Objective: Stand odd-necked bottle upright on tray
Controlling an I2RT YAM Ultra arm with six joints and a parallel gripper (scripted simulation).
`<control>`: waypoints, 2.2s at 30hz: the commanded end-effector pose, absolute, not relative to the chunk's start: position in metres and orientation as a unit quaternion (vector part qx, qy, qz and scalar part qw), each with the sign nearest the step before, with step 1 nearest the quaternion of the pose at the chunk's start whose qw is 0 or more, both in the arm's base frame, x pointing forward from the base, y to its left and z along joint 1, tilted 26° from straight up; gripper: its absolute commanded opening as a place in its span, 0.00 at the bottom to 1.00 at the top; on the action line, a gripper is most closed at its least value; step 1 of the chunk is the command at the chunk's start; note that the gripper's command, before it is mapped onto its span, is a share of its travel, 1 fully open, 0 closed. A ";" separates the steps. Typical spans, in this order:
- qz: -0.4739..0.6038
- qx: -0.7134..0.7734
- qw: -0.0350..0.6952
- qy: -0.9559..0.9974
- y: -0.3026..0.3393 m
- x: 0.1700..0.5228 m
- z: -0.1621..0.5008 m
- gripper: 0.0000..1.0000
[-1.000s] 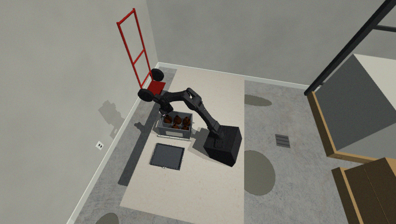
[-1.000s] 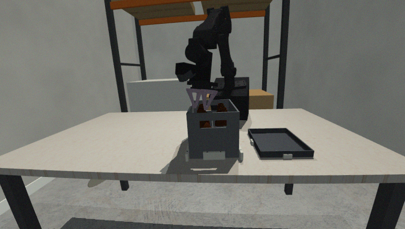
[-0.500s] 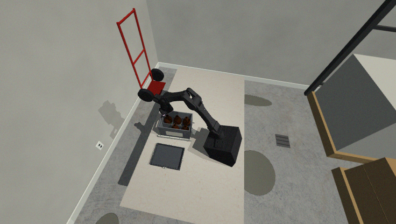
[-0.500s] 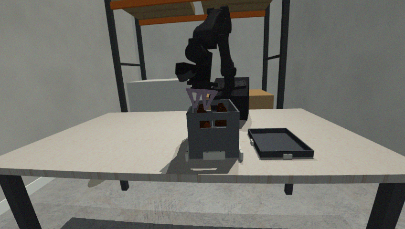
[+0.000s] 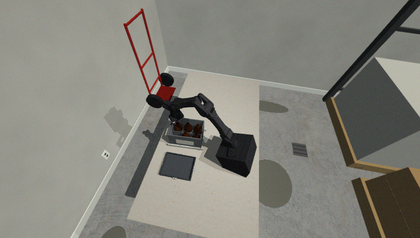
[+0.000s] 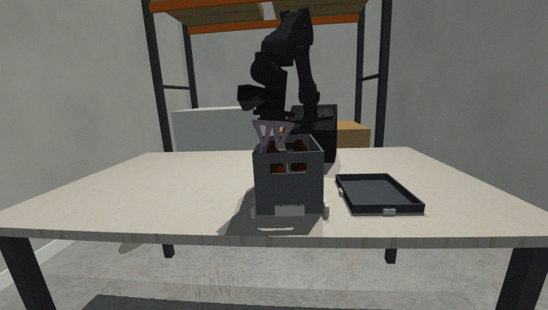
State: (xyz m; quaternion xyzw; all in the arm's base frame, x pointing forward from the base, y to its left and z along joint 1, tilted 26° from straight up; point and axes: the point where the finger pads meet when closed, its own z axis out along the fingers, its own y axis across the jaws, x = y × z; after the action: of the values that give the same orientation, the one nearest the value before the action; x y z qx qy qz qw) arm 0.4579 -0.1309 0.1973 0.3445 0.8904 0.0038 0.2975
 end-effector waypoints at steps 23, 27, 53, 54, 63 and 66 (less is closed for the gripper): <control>0.003 0.343 0.314 0.885 -0.134 0.460 0.213 0.61; 0.003 0.343 0.314 0.885 -0.134 0.460 0.213 0.61; 0.002 0.344 0.303 0.889 -0.133 0.462 0.194 0.61; 0.001 0.344 0.300 0.890 -0.134 0.463 0.190 0.61; 0.002 0.343 0.301 0.890 -0.134 0.465 0.186 0.61; 0.001 0.344 0.299 0.890 -0.134 0.467 0.181 0.61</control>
State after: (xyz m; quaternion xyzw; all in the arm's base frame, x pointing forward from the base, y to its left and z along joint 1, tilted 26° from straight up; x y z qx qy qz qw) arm 0.4624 -0.1321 0.1842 0.3448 0.8915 0.0034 0.2938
